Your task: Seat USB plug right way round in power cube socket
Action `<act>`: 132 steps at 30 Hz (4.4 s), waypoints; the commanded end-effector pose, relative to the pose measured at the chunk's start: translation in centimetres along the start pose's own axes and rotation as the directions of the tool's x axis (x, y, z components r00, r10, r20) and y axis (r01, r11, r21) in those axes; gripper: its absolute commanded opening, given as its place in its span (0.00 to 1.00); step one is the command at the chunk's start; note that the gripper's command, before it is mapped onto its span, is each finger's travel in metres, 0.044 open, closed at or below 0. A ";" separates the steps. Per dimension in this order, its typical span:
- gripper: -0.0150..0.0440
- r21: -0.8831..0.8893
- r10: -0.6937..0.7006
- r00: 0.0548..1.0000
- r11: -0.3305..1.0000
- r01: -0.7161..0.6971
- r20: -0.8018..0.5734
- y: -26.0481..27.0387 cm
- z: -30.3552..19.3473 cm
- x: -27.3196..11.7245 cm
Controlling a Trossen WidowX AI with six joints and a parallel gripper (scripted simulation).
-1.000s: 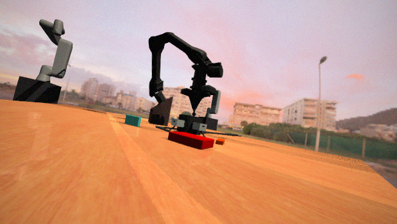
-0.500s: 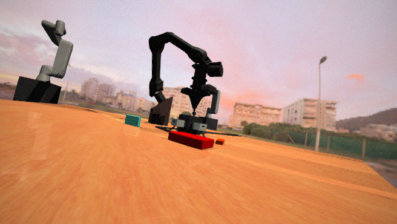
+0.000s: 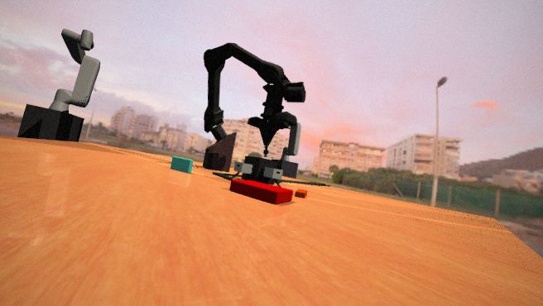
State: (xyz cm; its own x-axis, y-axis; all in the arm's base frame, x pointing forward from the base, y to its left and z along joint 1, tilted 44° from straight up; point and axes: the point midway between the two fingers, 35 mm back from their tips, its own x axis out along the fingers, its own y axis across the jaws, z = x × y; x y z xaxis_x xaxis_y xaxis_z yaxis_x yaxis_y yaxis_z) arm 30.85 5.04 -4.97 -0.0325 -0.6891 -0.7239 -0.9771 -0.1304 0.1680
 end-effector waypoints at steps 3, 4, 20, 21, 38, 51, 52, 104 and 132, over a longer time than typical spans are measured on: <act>0.25 0.006 0.001 1.000 1.000 -0.001 0.004 0.0 0.0 -0.4; 0.25 0.006 0.001 1.000 1.000 -0.001 0.004 0.0 0.0 -0.5; 0.25 0.006 0.001 1.000 1.000 -0.001 0.005 0.0 0.0 -1.5; 0.25 0.003 0.001 1.000 1.000 -0.001 0.003 0.0 0.0 -1.4; 0.25 0.371 0.000 1.000 0.929 0.000 0.001 0.0 0.0 -1.3; 0.25 0.659 0.000 1.000 0.752 0.000 0.001 0.0 0.0 -1.3; 0.25 0.679 0.000 1.000 0.734 0.000 0.001 0.0 0.0 -1.3; 0.25 0.860 0.000 1.000 -0.511 -0.001 0.001 0.0 0.0 -1.3; 0.25 0.297 0.000 1.000 -0.955 0.000 0.001 0.0 0.0 -1.3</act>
State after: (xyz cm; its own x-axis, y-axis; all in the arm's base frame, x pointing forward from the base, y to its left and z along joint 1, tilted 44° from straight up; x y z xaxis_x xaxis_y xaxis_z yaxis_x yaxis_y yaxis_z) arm 30.92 6.01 -3.99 -0.0314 -0.6883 -0.7248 0.8376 0.3776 -0.3948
